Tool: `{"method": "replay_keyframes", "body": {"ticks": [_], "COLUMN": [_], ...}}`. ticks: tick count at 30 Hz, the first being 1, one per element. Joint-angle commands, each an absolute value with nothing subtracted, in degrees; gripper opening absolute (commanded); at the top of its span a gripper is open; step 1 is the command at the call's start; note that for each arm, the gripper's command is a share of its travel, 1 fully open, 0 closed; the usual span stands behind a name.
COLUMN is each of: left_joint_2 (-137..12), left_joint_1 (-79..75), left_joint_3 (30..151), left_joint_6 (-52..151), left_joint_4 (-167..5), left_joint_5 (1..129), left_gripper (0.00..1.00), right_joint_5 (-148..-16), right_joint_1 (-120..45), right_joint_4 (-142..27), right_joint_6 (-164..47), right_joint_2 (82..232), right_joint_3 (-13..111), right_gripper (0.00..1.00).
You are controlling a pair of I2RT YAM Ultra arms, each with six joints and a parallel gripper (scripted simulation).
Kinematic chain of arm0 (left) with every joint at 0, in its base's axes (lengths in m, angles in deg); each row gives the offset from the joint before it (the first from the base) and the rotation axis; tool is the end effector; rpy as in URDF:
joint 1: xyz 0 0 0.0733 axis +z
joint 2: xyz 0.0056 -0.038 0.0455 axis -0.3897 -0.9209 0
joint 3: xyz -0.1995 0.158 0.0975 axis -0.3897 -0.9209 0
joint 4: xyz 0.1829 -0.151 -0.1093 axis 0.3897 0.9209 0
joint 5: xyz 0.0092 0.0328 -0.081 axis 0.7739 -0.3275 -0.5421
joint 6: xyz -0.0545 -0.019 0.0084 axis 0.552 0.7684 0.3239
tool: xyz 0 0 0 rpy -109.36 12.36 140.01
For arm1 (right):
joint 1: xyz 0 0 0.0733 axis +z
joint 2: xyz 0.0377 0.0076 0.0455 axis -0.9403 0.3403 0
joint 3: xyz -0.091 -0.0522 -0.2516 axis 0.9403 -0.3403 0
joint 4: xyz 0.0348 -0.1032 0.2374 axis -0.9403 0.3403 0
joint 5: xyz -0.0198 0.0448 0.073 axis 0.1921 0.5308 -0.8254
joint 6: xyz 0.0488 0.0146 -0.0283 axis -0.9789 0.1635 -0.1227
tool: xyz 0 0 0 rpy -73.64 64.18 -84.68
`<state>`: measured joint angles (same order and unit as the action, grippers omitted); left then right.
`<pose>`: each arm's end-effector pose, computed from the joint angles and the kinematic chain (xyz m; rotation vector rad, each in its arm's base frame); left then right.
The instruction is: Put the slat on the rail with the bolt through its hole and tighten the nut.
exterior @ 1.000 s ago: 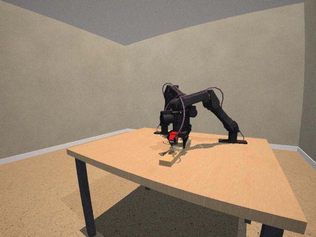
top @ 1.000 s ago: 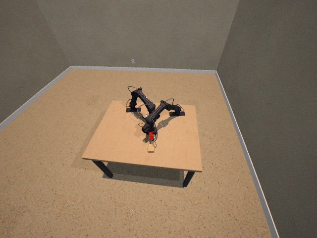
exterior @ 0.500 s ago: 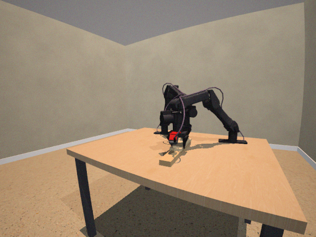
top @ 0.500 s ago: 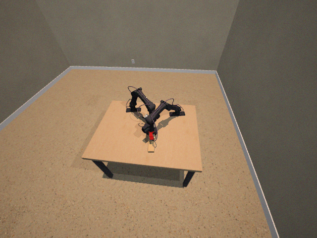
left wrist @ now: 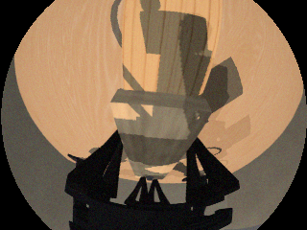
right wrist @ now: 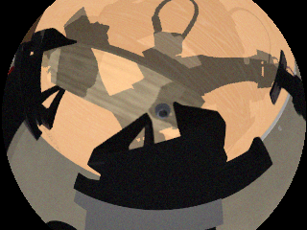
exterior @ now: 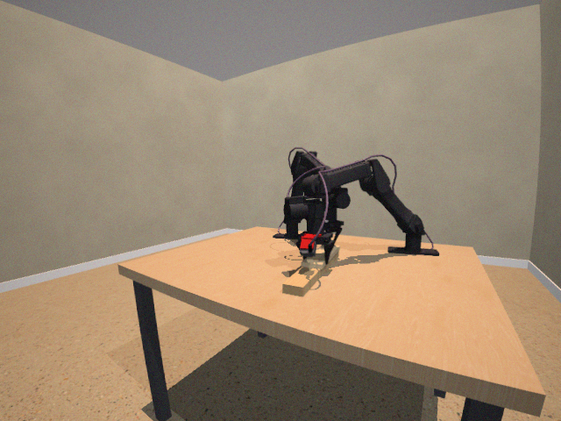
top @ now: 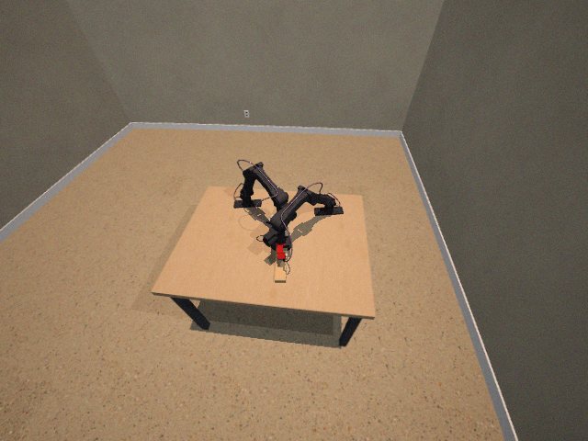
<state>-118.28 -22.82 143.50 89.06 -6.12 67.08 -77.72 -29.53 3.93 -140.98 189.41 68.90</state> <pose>0.3292 -0.3370 0.1743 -0.1286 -3.1171 -0.0227 0.2936 0.2529 0.1945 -1.1184 -2.9307 -0.0019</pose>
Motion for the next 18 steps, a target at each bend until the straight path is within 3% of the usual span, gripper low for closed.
{"method": "replay_keyframes", "body": {"ticks": [1, 18], "left_joint_2": [-117.73, -117.73], "left_joint_1": [-22.82, -22.82], "left_joint_3": [143.88, 143.88], "left_joint_6": [89.05, 89.05], "left_joint_4": [-6.05, -6.05], "left_joint_5": [67.14, 67.14], "left_gripper": [0.72, 0.72], "right_joint_5": [-77.08, -77.04], "right_joint_1": [-29.25, -29.25], "right_joint_4": [4.17, 4.39], "right_joint_6": [-126.69, -82.92], "right_joint_2": [188.80, 188.65], "right_joint_3": [69.28, 69.39], "right_gripper": [0.34, 0.34]}}
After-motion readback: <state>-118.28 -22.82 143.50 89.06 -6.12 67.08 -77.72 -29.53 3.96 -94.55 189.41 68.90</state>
